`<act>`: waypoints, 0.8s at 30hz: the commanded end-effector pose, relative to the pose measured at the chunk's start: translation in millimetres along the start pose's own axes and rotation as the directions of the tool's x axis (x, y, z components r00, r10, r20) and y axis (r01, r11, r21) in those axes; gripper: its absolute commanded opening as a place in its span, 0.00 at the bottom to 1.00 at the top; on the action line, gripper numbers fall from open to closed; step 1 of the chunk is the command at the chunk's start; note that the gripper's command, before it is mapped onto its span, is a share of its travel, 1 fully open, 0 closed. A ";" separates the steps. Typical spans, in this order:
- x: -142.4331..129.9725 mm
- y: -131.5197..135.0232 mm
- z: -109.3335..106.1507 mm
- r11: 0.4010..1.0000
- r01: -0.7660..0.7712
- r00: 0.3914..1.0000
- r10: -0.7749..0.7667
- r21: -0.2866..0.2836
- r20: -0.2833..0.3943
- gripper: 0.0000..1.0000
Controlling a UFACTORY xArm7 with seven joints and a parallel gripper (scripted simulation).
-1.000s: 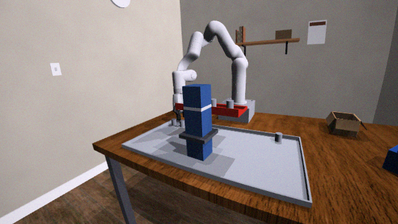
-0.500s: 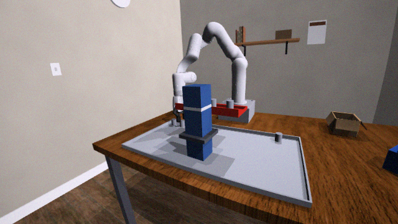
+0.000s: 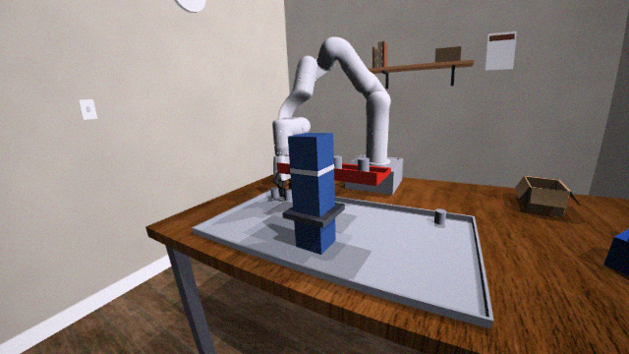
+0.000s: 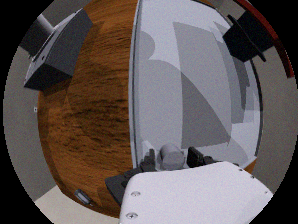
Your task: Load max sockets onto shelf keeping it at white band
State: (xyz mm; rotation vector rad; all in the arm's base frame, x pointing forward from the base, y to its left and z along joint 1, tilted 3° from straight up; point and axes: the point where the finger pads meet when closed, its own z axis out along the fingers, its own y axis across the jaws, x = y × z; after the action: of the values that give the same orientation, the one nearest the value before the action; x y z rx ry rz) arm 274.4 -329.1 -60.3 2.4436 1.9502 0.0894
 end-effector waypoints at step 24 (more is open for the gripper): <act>-1.2 1.4 2.0 1.000 0.000 1.000 0.000 -0.002 0.002 0.00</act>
State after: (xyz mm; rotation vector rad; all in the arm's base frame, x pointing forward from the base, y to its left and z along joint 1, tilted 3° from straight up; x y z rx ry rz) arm 274.8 -329.4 -63.3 2.4439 1.9505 0.0894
